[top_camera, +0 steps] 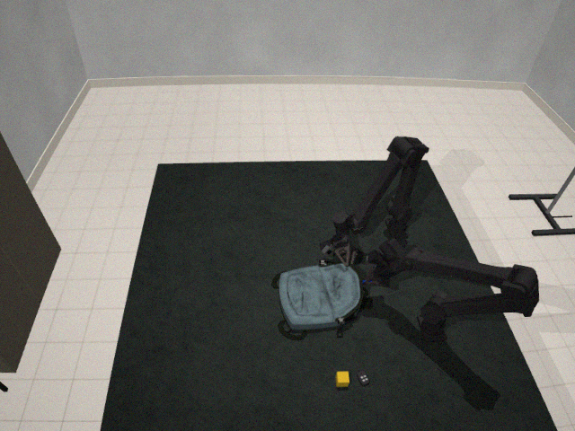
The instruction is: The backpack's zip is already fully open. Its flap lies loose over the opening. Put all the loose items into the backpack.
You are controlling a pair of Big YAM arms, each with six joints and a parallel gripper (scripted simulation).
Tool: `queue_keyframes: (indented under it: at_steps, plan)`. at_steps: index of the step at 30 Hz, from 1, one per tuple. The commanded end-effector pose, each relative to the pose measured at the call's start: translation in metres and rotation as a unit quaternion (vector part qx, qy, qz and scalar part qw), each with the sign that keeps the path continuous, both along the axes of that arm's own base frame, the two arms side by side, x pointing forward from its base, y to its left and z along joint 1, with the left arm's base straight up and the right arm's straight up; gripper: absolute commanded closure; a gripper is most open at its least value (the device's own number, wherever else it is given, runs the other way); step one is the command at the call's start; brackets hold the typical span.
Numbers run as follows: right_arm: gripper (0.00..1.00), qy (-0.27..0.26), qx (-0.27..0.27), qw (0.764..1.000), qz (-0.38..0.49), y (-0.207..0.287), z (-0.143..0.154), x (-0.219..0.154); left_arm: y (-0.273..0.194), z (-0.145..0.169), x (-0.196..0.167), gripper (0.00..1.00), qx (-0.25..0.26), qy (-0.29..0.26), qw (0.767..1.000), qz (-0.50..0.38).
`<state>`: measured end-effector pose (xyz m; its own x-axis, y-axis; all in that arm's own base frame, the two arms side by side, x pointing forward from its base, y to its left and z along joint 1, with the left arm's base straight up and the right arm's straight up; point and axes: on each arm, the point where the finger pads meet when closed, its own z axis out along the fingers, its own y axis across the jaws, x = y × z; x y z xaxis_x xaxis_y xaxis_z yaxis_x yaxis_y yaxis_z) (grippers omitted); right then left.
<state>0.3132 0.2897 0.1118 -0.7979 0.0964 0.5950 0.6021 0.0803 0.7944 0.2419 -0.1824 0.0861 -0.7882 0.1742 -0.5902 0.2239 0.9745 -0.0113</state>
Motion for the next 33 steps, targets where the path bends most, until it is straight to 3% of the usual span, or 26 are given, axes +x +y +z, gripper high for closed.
queue_keyframes:
  at_steps: [1,16,23,26,33]
  plan:
    - [0.68,-0.032,0.015,0.999,-0.006,-0.005,0.018,0.008,-0.023,0.027,0.034,0.94,-0.019,-0.033,0.999,-0.010]
    - [0.68,-0.032,0.015,0.999,-0.006,-0.005,0.018,0.008,-0.031,0.013,0.077,0.94,-0.015,-0.034,0.999,-0.010]
    - [0.68,-0.032,0.015,0.999,-0.006,-0.005,0.018,0.008,-0.026,0.003,0.067,0.94,-0.009,-0.023,1.000,-0.011]
    - [0.68,-0.032,0.015,0.999,-0.006,-0.005,0.018,0.008,-0.033,0.011,0.079,0.94,-0.017,-0.033,0.999,-0.007]
    - [0.68,-0.032,0.015,0.999,-0.006,-0.005,0.018,0.008,-0.026,-0.008,0.065,0.94,-0.007,-0.019,1.000,-0.008]
